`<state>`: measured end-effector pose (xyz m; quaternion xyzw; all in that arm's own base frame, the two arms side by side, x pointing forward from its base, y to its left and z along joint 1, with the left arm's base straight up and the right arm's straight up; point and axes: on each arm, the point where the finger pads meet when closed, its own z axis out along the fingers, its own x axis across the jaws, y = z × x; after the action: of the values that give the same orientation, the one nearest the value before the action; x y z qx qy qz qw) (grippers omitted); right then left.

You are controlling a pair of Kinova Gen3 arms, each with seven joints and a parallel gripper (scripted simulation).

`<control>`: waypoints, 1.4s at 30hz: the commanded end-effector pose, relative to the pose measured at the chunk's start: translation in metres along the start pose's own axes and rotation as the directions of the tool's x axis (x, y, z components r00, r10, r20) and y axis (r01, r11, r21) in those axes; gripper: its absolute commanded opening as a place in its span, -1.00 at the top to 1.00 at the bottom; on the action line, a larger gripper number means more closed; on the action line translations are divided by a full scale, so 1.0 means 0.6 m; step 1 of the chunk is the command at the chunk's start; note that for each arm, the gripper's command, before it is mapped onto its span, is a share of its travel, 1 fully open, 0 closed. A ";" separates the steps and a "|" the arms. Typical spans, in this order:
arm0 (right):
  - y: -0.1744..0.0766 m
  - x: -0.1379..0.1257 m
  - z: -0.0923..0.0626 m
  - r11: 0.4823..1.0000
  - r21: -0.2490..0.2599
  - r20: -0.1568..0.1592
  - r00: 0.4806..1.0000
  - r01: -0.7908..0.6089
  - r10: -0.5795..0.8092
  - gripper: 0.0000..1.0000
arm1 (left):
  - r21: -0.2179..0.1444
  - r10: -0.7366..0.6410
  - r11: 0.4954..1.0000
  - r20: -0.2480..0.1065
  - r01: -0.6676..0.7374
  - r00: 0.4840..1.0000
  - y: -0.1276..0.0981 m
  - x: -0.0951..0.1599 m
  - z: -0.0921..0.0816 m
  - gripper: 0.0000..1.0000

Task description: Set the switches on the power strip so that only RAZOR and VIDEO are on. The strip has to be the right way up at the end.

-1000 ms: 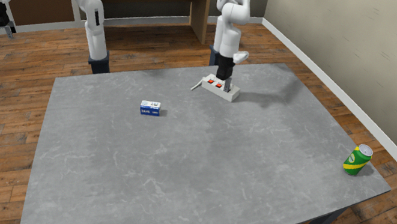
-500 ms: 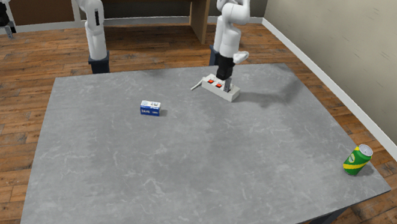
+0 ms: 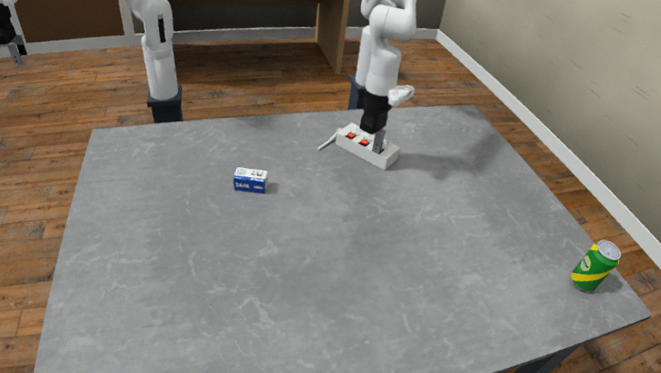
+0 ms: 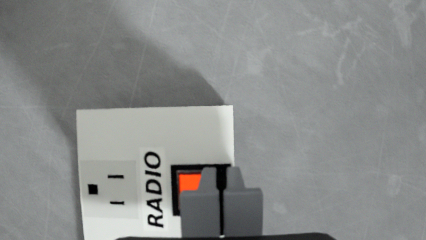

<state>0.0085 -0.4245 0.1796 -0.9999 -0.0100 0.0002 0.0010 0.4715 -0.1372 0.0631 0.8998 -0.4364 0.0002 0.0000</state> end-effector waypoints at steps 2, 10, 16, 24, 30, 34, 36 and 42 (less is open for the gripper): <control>0.001 0.000 -0.001 1.000 -0.002 0.000 1.000 0.000 0.000 -1.00 | 0.001 0.000 1.000 -0.001 0.000 1.000 -0.001 0.000 -0.001 1.00; 0.001 0.000 -0.001 1.000 -0.002 0.000 1.000 0.000 0.000 -1.00 | 0.001 0.000 1.000 -0.001 0.000 1.000 -0.001 0.000 -0.001 1.00; 0.001 0.000 -0.001 1.000 -0.002 0.000 1.000 0.000 0.000 -1.00 | 0.001 0.000 1.000 -0.001 0.000 1.000 -0.001 0.000 -0.001 1.00; 0.001 0.000 -0.001 1.000 -0.002 0.000 1.000 0.000 0.000 -1.00 | 0.001 0.000 1.000 -0.001 0.000 1.000 -0.001 0.000 -0.001 1.00; 0.001 0.000 -0.001 1.000 -0.002 0.000 1.000 0.000 0.000 -1.00 | 0.001 0.000 1.000 -0.001 0.000 1.000 -0.001 0.000 -0.001 1.00; 0.001 0.000 -0.001 1.000 -0.002 0.000 1.000 0.000 0.000 -1.00 | 0.001 0.000 1.000 -0.001 0.000 1.000 -0.001 0.000 -0.003 1.00; 0.001 0.000 -0.001 1.000 -0.002 0.000 1.000 0.000 0.000 -1.00 | 0.001 0.000 1.000 -0.001 0.000 1.000 -0.001 0.000 -0.007 1.00; 0.001 0.000 -0.001 1.000 -0.002 0.000 1.000 0.000 0.000 -1.00 | 0.001 0.000 1.000 -0.001 0.000 1.000 -0.001 0.000 -0.033 1.00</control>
<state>0.0085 -0.4245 0.1796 -0.9999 -0.0100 0.0002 0.0010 0.4713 -0.1370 0.0778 0.8998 -0.4363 -0.0001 0.0000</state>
